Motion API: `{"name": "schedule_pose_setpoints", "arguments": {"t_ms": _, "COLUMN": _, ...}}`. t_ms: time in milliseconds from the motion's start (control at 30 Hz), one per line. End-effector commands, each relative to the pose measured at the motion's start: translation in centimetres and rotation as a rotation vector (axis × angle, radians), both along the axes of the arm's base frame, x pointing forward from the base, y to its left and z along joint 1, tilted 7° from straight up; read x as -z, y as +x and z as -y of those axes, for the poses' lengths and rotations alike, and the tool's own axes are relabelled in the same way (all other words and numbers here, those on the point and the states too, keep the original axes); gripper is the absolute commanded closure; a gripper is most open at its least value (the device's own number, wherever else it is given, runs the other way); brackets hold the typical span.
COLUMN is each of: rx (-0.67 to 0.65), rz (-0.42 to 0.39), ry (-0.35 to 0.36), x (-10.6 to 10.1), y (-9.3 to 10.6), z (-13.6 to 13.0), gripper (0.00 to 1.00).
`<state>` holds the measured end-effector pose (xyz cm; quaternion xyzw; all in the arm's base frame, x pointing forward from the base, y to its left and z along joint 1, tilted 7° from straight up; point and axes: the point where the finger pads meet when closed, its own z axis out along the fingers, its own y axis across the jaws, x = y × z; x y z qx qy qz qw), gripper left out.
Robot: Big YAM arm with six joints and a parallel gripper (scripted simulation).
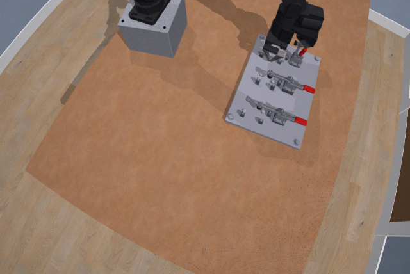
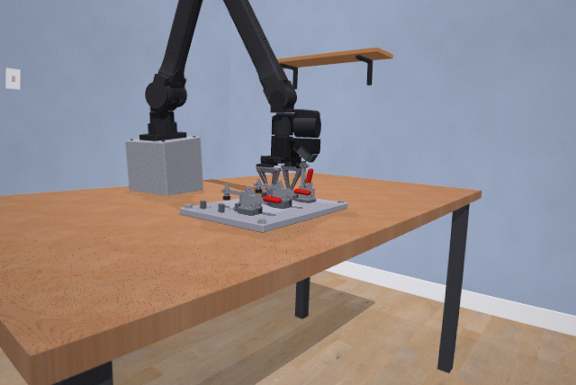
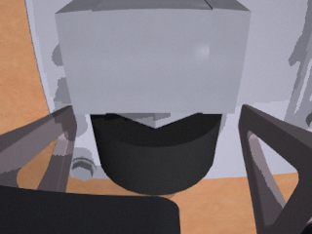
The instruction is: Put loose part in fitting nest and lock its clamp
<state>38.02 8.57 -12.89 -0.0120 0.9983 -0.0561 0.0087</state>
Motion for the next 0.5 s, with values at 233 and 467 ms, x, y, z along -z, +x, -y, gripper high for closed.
{"name": "schedule_pose_setpoints", "arguments": {"t_ms": 233, "rx": -0.002, "rz": 0.039, "ry": 0.011, "x": -3.7, "y": 1.6, "z": -1.2, "gripper": 0.08}}
{"name": "schedule_pose_setpoints", "arguments": {"t_ms": 467, "rx": -0.002, "rz": 0.049, "ry": 0.014, "x": -6.1, "y": 2.1, "z": -1.6, "gripper": 0.08}}
